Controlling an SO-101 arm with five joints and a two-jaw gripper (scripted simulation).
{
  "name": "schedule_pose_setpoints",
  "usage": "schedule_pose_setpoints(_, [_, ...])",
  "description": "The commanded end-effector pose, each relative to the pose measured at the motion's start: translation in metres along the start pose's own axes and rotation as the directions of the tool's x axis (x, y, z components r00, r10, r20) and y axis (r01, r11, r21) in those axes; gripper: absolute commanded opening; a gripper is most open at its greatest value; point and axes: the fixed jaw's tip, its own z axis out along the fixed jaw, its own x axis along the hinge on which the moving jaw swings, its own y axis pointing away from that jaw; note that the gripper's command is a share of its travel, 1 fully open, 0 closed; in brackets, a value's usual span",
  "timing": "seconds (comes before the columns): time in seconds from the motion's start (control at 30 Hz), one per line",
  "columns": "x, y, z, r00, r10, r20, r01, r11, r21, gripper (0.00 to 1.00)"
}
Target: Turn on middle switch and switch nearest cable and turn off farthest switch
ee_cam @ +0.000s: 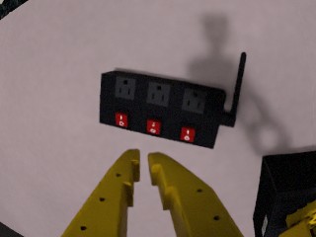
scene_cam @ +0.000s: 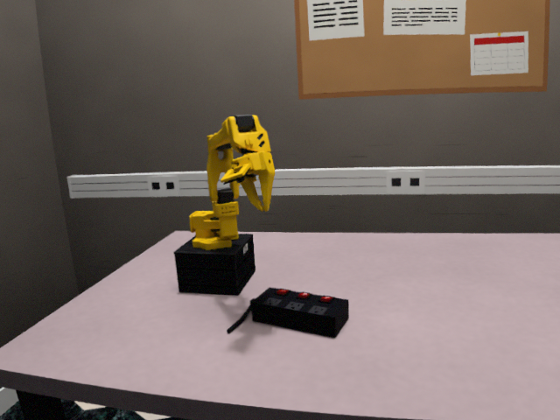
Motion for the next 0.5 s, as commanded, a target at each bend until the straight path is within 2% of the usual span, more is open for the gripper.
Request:
schedule_pose_setpoints(0.0, [0.002,0.001,0.005,1.0,0.006,0.001,-0.006,1.0,-0.008,0.0])
schedule_pose_setpoints(0.17, [0.01,0.001,0.021,1.0,0.004,-0.012,-0.004,1.0,-0.007,0.0])
schedule_pose_setpoints(0.23, [0.01,0.001,0.021,1.0,0.004,-0.012,-0.004,1.0,-0.007,0.0])
schedule_pose_setpoints(0.47, [0.021,0.0,0.041,1.0,0.001,-0.029,-0.001,1.0,-0.004,0.0])
